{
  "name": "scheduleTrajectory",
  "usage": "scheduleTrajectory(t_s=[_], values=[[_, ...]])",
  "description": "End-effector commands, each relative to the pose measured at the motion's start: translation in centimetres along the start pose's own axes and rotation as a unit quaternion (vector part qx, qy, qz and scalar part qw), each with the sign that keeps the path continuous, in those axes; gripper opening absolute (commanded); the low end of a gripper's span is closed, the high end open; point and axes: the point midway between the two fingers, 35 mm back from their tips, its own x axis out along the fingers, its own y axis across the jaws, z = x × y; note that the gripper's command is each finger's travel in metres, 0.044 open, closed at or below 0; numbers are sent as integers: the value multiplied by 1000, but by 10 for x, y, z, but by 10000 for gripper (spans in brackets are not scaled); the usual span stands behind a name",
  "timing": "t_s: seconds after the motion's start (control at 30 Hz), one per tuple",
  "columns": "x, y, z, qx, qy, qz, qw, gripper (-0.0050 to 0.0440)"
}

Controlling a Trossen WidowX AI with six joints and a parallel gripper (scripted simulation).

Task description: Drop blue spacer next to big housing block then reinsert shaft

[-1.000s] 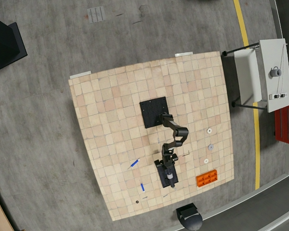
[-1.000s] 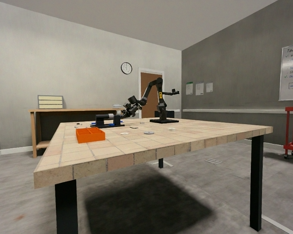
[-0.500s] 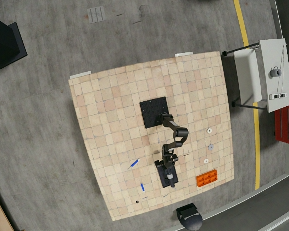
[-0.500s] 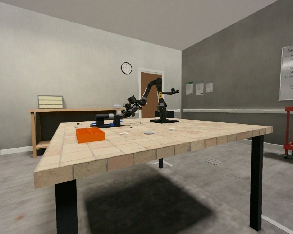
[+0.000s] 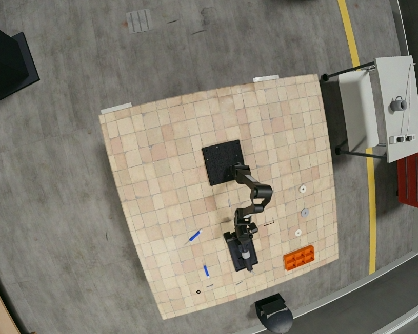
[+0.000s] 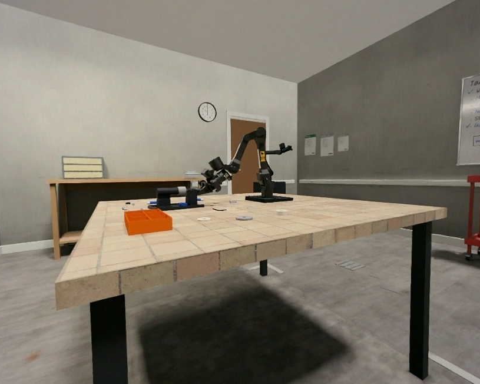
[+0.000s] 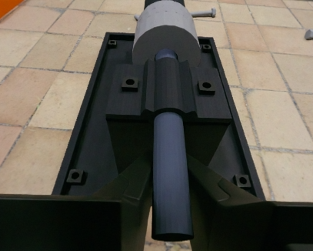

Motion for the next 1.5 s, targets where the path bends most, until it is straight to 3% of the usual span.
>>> scheduleTrajectory(t_s=[0.0, 0.17, 0.23, 0.5, 0.73, 0.9, 1.1, 1.3, 1.37, 1.47], values=[[-1, 0, 10, -4, -13, -1, 1000, 144], [-1, 0, 10, -4, -13, -1, 1000, 264], [-1, 0, 10, -4, -13, -1, 1000, 264], [-5, 0, 8, -4, -12, -1, 1000, 440], [-46, 0, 7, -5, -14, -2, 1000, 440], [-62, 1, 5, -6, -15, -3, 1000, 440], [-66, 2, -1, -3, -11, -3, 1000, 440], [-105, 11, -16, -3, -10, -3, 1000, 440], [-105, 11, -16, -3, -10, -3, 1000, 440], [-122, 17, -26, -4, -11, -3, 1000, 440]])
